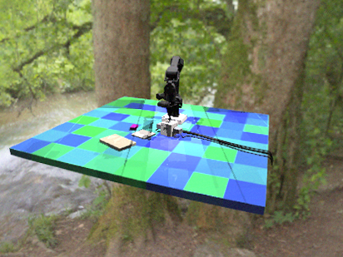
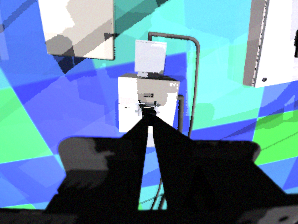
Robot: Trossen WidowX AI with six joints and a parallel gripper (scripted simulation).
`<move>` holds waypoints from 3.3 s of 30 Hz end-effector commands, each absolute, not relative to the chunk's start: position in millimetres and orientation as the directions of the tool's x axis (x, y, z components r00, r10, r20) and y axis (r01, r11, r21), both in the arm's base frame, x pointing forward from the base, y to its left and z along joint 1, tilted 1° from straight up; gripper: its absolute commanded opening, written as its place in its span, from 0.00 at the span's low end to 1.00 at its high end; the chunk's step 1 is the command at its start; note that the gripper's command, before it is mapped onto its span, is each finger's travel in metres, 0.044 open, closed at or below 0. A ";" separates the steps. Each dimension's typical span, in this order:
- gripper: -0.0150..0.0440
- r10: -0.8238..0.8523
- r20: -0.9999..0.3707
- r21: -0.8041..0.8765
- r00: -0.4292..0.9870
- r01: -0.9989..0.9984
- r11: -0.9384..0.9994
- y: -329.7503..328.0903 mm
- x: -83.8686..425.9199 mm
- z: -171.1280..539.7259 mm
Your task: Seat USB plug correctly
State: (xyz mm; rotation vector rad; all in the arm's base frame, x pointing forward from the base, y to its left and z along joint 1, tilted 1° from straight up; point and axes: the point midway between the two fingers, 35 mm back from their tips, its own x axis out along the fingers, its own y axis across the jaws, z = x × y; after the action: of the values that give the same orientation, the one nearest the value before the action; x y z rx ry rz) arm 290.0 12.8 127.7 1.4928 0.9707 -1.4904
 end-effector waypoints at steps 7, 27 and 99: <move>0.25 -0.021 -1.000 0.021 0.013 0.919 -0.394 12.3 290.3 126.2; 0.25 -0.021 -1.000 0.021 0.013 0.919 -0.394 12.3 290.4 123.8; 0.25 -0.021 -1.000 0.021 0.013 0.919 -0.394 12.5 290.7 115.2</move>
State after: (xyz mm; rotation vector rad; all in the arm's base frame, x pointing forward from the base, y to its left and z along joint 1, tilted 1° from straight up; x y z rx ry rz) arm 290.6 12.8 116.0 1.4925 0.9689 -1.4903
